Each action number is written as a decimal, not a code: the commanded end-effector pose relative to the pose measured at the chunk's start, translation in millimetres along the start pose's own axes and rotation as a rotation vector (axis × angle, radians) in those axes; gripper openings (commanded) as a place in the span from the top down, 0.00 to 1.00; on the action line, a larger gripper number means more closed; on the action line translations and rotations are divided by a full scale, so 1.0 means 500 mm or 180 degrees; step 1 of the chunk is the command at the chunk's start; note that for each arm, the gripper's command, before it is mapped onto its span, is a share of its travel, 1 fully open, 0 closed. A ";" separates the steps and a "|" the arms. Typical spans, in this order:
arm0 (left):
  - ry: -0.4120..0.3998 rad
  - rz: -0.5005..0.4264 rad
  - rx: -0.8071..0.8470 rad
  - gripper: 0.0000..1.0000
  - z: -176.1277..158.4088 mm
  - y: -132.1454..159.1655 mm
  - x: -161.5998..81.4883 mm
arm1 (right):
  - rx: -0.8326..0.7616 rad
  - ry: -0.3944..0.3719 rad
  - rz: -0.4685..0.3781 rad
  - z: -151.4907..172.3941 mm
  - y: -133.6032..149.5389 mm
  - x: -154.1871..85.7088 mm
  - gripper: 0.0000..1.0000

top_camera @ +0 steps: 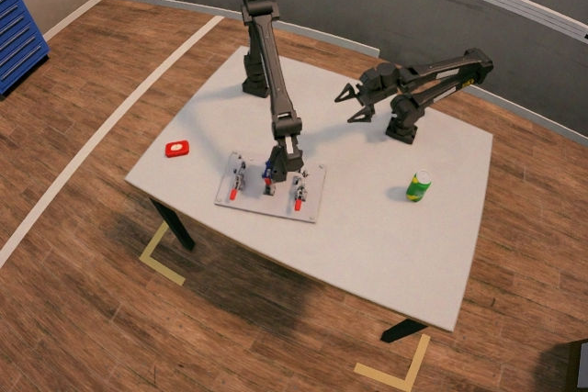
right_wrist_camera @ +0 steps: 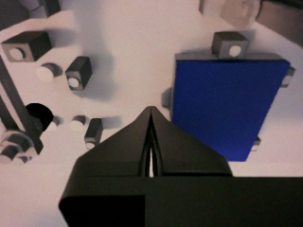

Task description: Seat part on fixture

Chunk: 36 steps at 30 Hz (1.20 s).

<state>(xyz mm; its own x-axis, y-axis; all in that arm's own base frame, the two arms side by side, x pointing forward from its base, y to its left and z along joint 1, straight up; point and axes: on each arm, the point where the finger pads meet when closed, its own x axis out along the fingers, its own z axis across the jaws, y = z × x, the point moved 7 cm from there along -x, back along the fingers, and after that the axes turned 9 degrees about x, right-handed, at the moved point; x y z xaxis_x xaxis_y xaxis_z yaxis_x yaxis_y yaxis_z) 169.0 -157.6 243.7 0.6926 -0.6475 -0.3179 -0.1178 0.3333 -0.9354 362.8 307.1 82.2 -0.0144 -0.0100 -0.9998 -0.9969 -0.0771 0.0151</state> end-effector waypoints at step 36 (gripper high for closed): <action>-0.0026 -0.0151 -0.0022 0.00 0.009 -0.056 -0.011 | 0.0051 -0.0091 -0.0152 0.021 -0.016 -0.064 1.00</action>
<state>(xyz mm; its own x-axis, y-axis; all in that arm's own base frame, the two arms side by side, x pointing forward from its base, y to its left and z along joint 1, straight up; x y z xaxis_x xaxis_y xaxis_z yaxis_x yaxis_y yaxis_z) 169.0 -157.6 243.7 0.6926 -0.6475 -0.3179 -0.1178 0.3333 -0.9354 354.4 306.1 84.8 -0.0172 -0.0201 -0.9996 -0.9971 -0.0734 0.0187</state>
